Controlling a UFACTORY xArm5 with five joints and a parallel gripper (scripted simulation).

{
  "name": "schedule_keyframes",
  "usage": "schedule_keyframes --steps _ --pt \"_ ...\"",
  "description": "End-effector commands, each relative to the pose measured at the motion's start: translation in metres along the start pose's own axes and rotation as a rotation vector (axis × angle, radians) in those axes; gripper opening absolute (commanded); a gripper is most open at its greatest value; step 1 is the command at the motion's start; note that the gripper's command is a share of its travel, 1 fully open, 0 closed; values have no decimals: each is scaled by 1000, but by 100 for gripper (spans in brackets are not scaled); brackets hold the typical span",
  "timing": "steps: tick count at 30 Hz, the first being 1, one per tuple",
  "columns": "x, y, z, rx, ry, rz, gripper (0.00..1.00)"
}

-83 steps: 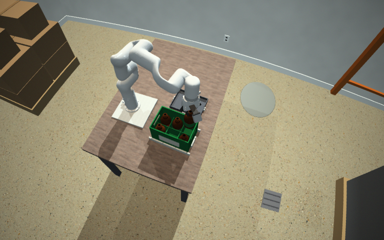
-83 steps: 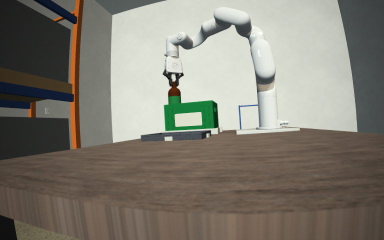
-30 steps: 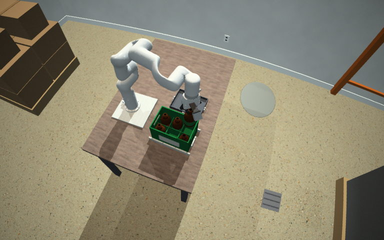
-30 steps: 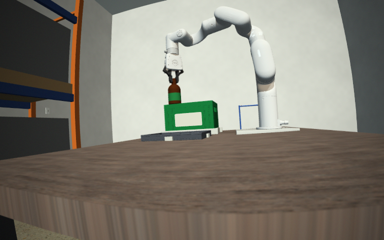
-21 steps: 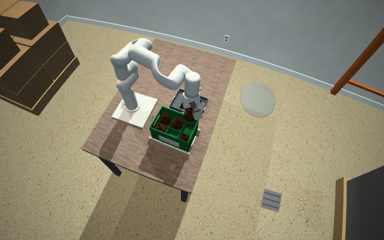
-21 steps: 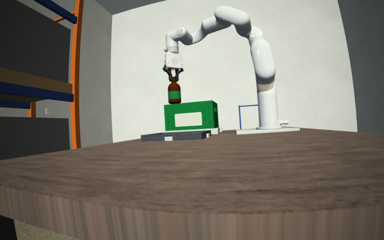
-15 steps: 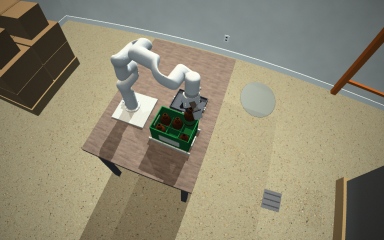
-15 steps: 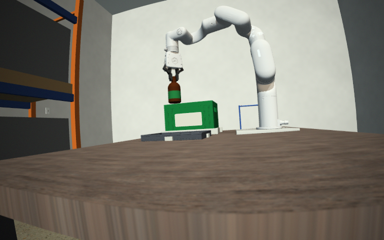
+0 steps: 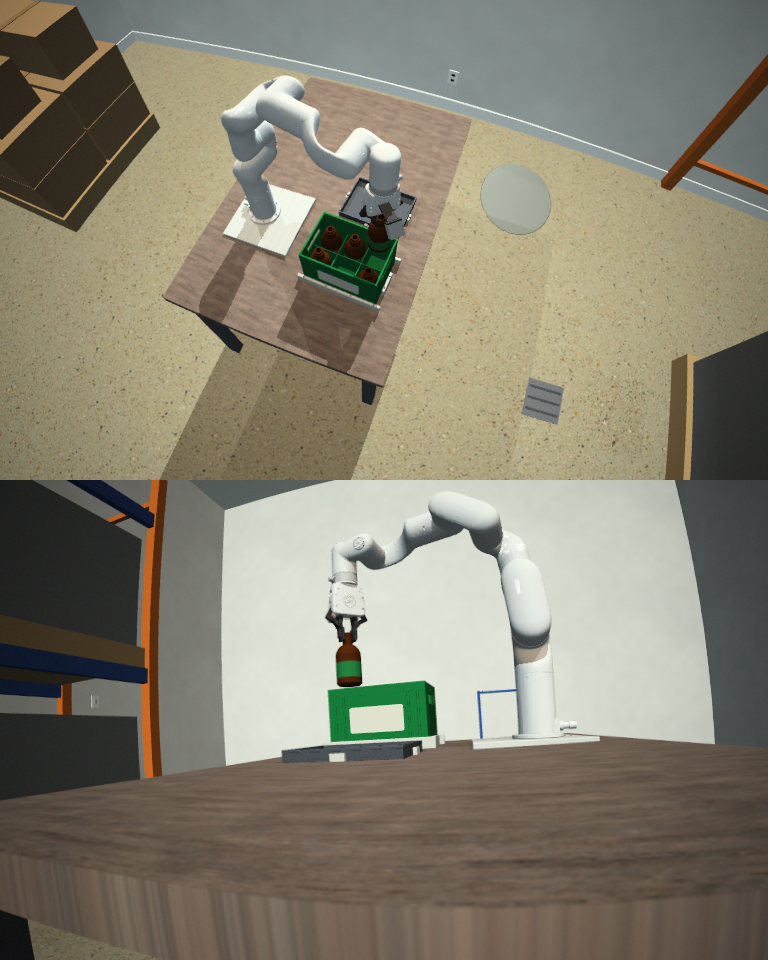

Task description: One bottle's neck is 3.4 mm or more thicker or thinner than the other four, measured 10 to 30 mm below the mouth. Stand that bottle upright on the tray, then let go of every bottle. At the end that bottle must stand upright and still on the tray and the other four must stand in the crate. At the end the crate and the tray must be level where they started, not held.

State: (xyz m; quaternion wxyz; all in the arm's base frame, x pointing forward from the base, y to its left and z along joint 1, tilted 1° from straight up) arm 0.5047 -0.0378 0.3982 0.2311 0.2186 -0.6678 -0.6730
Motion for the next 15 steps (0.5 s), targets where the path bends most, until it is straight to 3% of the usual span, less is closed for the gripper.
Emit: schedule_keyframes --steps 1,15 --pt "0 2 0 3 0 -4 0" --pt "-1 2 1 3 0 -4 0"
Point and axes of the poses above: the point where the finger pads meet when closed, its own y axis back along the fingers, its own x axis across the jaws, z = x × y, the point moved 8 cm from there along y, back along the fingers, and after that the axes turned 9 degrees about -y, right-handed, at the moved point
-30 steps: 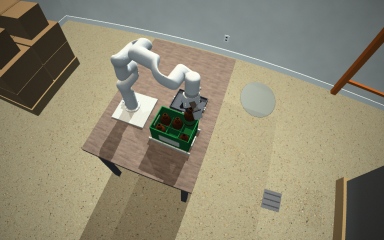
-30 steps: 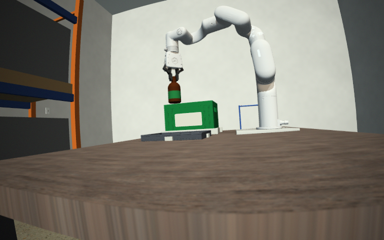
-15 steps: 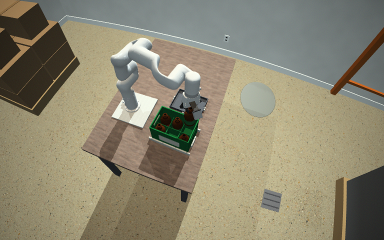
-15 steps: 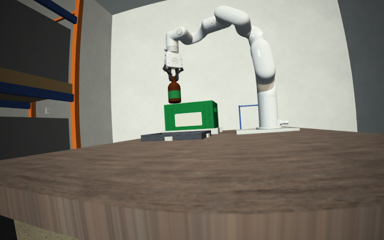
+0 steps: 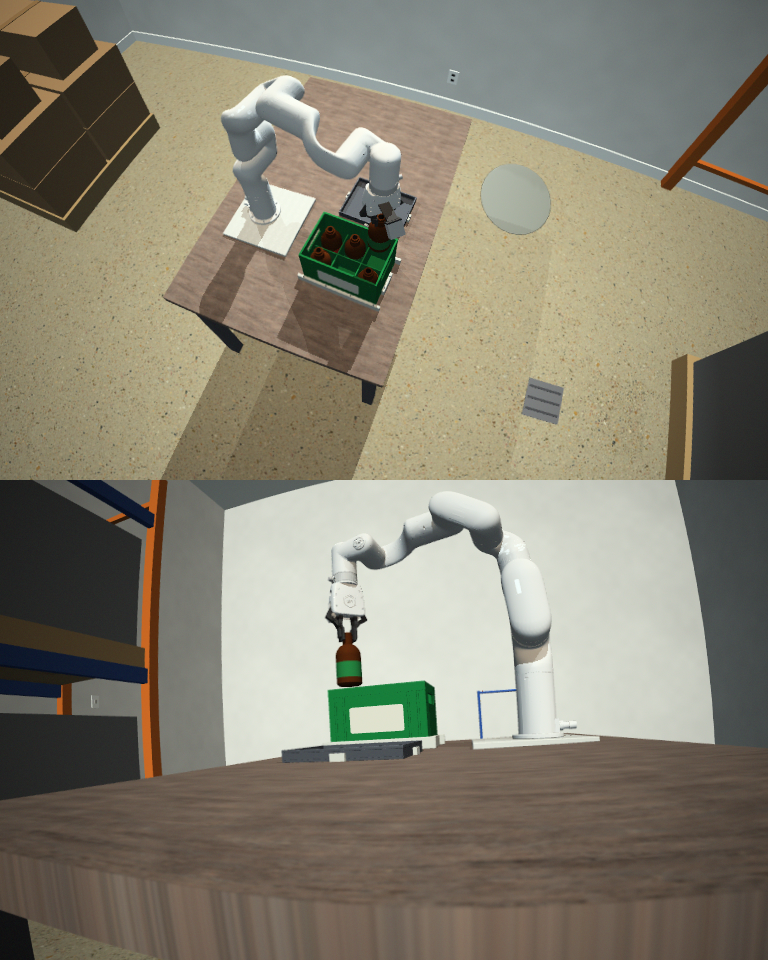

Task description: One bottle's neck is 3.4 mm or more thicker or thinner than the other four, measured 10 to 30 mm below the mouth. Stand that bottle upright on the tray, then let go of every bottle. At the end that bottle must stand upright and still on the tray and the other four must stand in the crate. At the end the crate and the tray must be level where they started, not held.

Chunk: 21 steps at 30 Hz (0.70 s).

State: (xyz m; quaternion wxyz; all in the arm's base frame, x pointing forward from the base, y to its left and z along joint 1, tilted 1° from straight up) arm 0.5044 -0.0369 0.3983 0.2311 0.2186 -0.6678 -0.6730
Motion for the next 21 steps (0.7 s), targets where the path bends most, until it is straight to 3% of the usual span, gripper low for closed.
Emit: schedule_keyframes --steps 1,21 --pt "0 2 0 3 0 -4 0" --pt "-3 2 9 3 0 -3 0"
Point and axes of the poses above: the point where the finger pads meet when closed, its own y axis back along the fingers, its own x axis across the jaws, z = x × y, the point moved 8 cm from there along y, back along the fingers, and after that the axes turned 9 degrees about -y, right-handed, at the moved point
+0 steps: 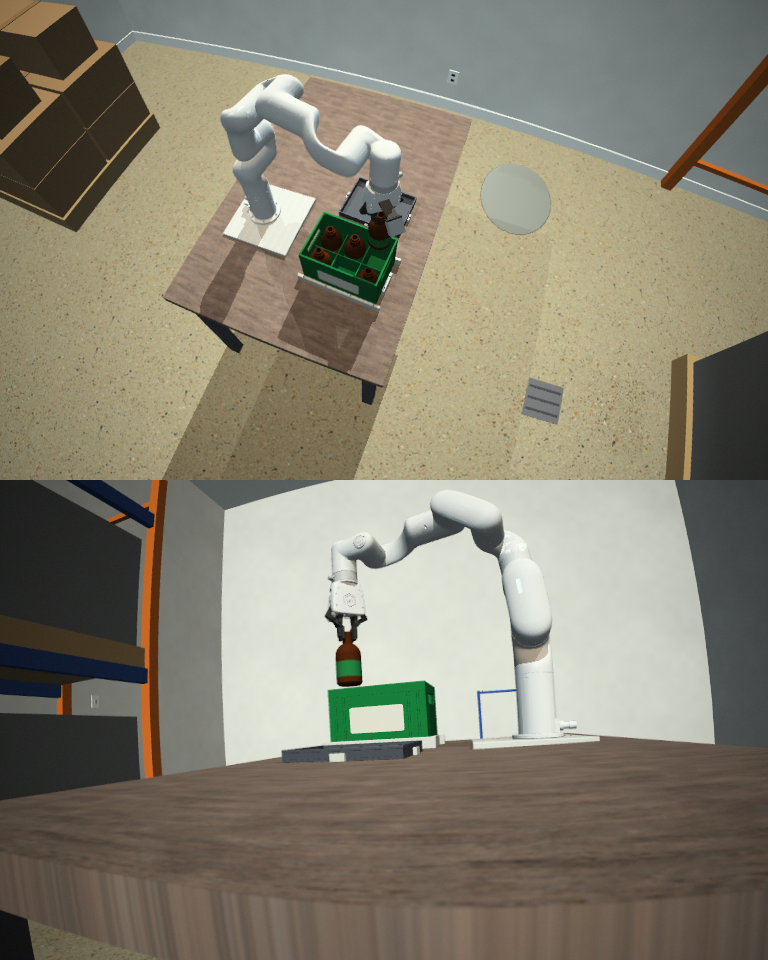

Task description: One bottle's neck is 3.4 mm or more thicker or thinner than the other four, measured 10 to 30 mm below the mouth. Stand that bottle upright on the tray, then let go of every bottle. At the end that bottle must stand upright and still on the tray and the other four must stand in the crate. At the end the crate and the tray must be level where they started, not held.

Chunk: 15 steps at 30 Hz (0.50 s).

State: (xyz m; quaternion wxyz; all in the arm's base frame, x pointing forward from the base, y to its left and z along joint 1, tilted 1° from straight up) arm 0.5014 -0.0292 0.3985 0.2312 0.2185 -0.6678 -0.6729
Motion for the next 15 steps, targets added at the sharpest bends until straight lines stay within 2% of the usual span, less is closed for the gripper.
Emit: schedule_keyframes --steps 1,15 --pt "-1 2 2 3 0 -3 0" --pt "-4 2 16 3 0 -3 0"
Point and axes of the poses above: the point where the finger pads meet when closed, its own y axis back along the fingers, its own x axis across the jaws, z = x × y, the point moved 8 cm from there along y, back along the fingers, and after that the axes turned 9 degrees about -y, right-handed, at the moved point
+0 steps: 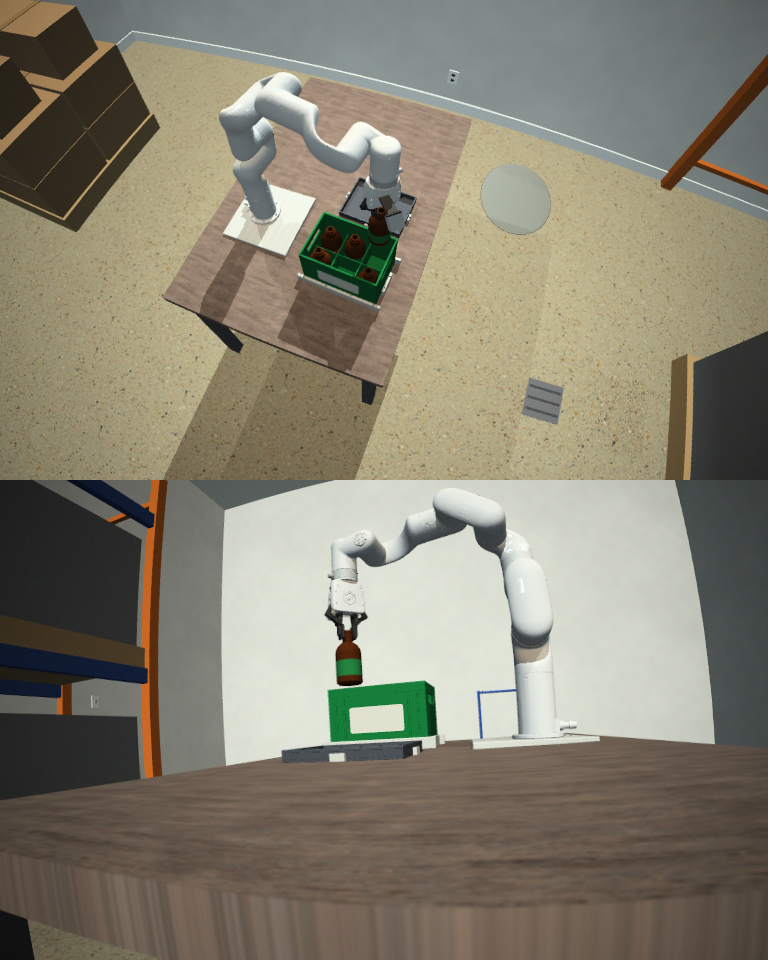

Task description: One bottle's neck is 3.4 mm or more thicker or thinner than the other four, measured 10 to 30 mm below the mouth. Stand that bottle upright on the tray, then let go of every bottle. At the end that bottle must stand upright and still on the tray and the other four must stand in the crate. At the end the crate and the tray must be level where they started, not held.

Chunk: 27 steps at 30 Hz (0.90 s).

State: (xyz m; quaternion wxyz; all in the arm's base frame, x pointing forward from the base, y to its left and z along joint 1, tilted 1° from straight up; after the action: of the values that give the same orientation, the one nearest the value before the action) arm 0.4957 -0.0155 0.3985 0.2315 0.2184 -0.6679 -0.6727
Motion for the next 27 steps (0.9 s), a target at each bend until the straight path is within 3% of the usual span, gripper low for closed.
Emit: schedule_keyframes --steps 1,27 --pt "-1 2 3 3 0 -4 0" --pt "-12 1 46 4 0 -2 0"
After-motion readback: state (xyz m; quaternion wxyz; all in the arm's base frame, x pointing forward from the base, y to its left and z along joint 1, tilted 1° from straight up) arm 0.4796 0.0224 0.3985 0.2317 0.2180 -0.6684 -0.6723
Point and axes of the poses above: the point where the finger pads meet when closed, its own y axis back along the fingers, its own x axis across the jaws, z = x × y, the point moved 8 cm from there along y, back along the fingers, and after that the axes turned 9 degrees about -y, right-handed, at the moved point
